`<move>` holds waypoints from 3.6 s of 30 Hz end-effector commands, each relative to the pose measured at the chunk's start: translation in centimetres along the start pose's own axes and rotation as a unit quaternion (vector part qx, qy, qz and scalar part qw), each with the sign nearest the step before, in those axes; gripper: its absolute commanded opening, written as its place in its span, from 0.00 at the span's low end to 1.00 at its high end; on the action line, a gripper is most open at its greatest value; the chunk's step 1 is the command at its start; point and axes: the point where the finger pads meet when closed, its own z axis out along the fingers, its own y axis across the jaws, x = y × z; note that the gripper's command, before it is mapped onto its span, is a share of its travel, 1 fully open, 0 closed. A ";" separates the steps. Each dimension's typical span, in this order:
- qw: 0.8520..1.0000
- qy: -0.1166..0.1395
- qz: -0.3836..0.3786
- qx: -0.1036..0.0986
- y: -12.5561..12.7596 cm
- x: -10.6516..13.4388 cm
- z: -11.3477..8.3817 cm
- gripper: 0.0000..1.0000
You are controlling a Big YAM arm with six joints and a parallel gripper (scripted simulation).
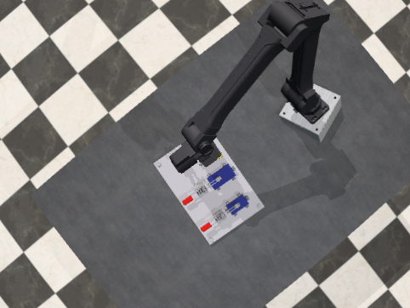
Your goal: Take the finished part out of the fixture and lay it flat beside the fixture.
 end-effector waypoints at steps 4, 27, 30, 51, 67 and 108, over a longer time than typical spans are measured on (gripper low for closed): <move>0.999 -0.045 0.014 -0.001 -0.6 -2.8 -3.6 0.00; 0.999 -0.052 0.016 -0.001 -0.7 -3.0 -4.2 0.00; 0.998 -0.053 0.016 -0.001 -0.7 -3.1 -4.2 0.00; 0.998 -0.055 0.017 -0.001 -0.7 -3.2 -4.3 0.00; 0.998 -0.056 0.017 -0.001 -0.7 -3.2 -4.3 0.00; 0.999 -0.053 0.011 0.001 -1.4 -3.1 -4.1 0.00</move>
